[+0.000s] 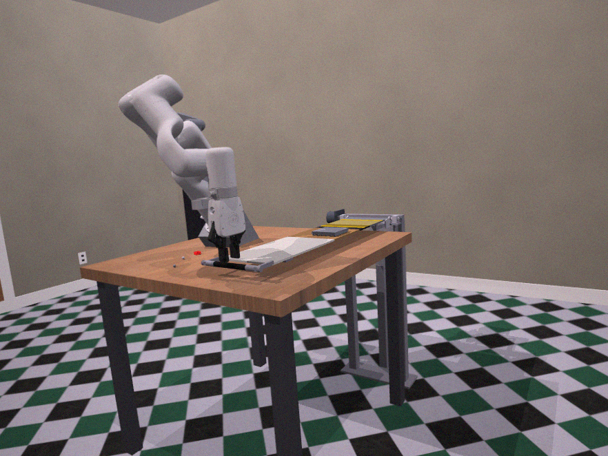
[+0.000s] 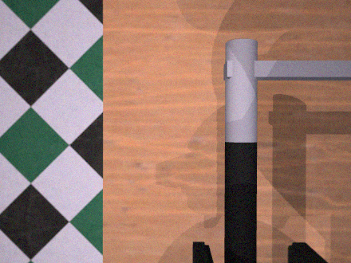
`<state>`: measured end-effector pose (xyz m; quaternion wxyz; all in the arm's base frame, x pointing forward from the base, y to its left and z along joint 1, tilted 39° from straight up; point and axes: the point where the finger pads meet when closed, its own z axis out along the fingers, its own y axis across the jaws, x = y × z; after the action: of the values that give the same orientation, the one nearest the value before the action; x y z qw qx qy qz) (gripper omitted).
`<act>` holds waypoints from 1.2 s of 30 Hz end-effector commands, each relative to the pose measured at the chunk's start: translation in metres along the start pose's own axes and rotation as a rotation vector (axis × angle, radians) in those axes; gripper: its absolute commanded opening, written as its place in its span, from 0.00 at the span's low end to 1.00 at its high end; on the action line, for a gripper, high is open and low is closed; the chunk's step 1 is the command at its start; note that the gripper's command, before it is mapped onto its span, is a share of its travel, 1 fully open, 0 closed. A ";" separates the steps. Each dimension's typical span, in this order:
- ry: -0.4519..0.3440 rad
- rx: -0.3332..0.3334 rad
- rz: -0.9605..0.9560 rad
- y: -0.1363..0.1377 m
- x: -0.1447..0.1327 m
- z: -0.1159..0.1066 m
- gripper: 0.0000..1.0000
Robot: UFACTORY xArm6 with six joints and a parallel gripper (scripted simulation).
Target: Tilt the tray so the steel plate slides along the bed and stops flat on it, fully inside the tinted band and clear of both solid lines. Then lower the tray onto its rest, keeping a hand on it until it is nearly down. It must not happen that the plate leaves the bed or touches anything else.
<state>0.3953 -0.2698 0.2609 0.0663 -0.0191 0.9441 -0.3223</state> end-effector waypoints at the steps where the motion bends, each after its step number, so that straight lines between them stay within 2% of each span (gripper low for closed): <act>1: -0.003 0.001 0.001 -0.001 -0.001 0.001 0.41; 27: -0.003 0.001 0.001 -0.001 -0.001 0.039 0.41; 36: -0.003 0.001 0.001 -0.001 -0.001 0.044 0.41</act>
<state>0.4012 -0.2960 0.2269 0.0662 -0.0191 0.9442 -0.3220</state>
